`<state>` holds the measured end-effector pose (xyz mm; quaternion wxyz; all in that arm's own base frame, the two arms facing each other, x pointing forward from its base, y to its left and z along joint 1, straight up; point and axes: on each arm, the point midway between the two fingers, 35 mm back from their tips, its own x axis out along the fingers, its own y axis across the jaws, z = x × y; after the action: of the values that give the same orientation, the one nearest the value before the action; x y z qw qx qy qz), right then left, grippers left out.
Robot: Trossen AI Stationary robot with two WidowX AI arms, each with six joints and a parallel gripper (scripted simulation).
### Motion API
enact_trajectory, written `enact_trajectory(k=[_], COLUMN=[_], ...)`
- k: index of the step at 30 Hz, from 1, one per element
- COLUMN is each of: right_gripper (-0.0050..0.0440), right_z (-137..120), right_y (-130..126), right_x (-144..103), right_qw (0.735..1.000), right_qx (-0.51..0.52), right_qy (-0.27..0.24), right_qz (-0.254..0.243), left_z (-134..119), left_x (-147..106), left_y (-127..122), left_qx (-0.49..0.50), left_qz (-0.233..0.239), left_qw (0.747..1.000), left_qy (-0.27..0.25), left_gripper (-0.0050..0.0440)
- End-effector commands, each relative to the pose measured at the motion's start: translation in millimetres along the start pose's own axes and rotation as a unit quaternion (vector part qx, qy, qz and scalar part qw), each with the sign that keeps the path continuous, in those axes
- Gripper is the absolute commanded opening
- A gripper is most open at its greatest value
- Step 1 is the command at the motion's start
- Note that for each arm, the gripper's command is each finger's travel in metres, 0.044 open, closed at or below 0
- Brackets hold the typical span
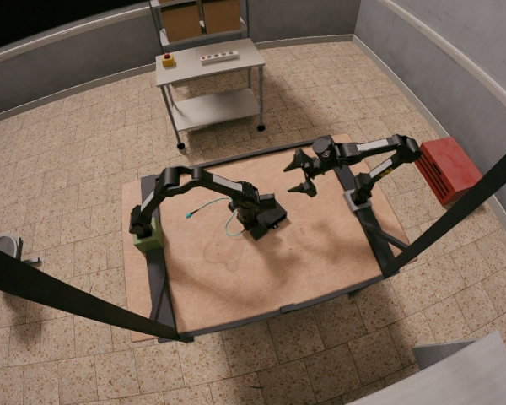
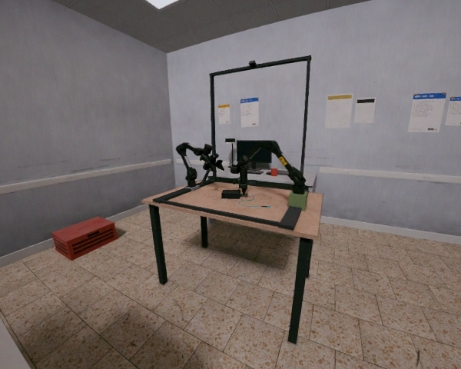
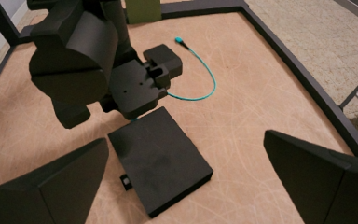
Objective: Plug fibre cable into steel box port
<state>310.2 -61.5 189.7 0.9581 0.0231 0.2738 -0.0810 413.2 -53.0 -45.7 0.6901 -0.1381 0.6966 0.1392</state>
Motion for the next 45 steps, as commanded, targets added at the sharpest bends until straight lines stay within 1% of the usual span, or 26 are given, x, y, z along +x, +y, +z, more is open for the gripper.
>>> enact_trajectory(k=[1, 4, 7, 9, 21, 22, 26, 27, 32, 33, 35, 39, 42, 45], right_gripper=[0.0440, 0.0440, 0.0440, 0.0440, 0.0440, 0.0440, 0.0440, 0.0440, 0.0440, 0.0440, 0.0440, 0.0440, 0.0440, 0.0440], right_z=[6.8, 6.8, 6.8, 6.8, 6.8, 6.8, 6.8, 6.8, 6.8, 6.8, 6.8, 6.8, 6.8, 6.8], right_y=[0.6, 0.6, 0.6, 0.6, 0.6, 0.6, 0.6, 0.6, 0.6, 0.6, 0.6, 0.6, 0.6, 0.6], right_x=[-3.3, -3.3, -3.3, -3.3, -3.3, -3.3, -3.3, -3.3, -3.3, -3.3, -3.3, -3.3, -3.3, -3.3], right_qw=[1.000, 1.000, 1.000, 1.000, 1.000, 1.000, 1.000, 1.000, 1.000, 1.000, 1.000, 1.000, 1.000, 1.000], right_qx=[-0.001, -0.001, -0.001, -0.001, -0.001, -0.001, -0.001, -0.001, -0.001, -0.001, -0.001, -0.001, -0.001, -0.001], right_qy=[-0.010, -0.010, -0.010, -0.010, -0.010, -0.010, -0.010, -0.010, -0.010, -0.010, -0.010, -0.010, -0.010, -0.010], right_qz=[0.001, 0.001, 0.001, 0.001, 0.001, 0.001, 0.001, 0.001, 0.001, 0.001, 0.001, 0.001, 0.001, 0.001], left_z=[14.0, 15.2, 6.5, 3.0, 2.6, 2.6, 4.1, 4.1, 4.1, 6.0, 6.0, 8.1, 7.7, 6.9], left_x=[-5.0, -5.2, -12.6, -12.0, -7.5, -7.5, -7.7, -7.7, -7.7, -15.7, -15.7, -28.4, -33.4, -45.7], left_y=[-0.9, -0.9, -1.6, -2.6, -0.9, -0.9, -2.4, -2.4, -2.4, -3.0, -3.0, -4.8, -4.8, -4.7], left_qx=[-0.007, -0.007, -0.007, -0.006, -0.007, -0.007, -0.005, -0.005, -0.005, -0.007, -0.007, -0.007, -0.006, -0.006], left_qz=[-0.004, -0.004, -0.007, -0.007, -0.005, -0.005, -0.007, -0.007, -0.007, -0.009, -0.009, -0.012, -0.012, -0.012], left_qw=[1.000, 1.000, 1.000, 1.000, 1.000, 1.000, 1.000, 1.000, 1.000, 0.999, 0.999, 0.999, 0.999, 0.999], left_qy=[-0.022, -0.022, -0.028, -0.028, -0.023, -0.023, -0.023, -0.023, -0.023, -0.031, -0.031, -0.035, -0.035, -0.035], left_gripper=[-0.0050, -0.0050, -0.0050, -0.0050, -0.0050, 0.0024, 0.0120, 0.0126, 0.0126, 0.0126, 0.0126, 0.0126, 0.0126, 0.0126])
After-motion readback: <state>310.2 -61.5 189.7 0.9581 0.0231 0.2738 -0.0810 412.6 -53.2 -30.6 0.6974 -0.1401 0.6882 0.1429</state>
